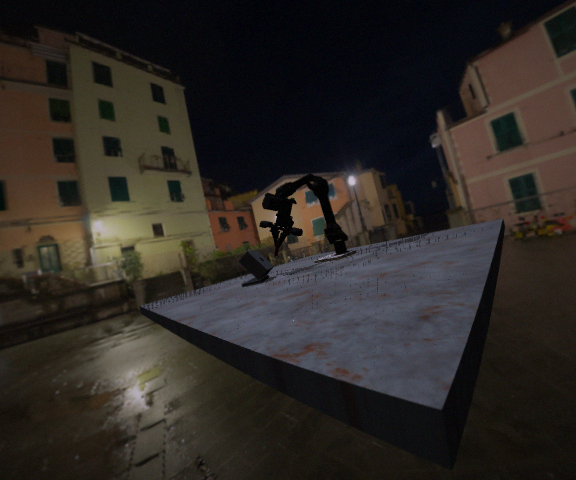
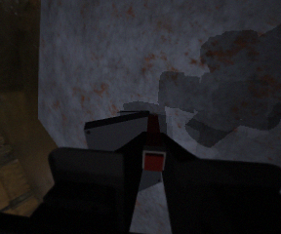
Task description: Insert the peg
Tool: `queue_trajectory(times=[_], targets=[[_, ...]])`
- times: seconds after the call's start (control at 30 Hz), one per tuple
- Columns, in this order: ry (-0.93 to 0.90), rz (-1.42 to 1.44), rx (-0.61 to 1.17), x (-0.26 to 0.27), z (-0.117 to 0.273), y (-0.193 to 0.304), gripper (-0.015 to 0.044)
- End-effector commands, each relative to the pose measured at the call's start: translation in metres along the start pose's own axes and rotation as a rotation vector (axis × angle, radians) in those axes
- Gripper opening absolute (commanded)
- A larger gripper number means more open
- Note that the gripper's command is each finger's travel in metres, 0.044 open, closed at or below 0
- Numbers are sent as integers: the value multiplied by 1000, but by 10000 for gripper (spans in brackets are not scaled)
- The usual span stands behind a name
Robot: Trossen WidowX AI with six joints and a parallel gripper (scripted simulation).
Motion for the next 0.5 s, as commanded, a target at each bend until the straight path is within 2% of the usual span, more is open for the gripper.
queue_trajectory(times=[0.0,0.47], targets=[[-28,9,9,-4,1,1,0],[-108,46,53,-13,8,9,0]])
Point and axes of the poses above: the point midway between the two fingers, 35 mm back from their tips, its own z axis back along the fingers, its own x axis across the jaws, y = z × x, the point moved 2 cm from there along z, back along the fingers, and after that the axes turned 14 degrees about -z, right-handed, at the moved point
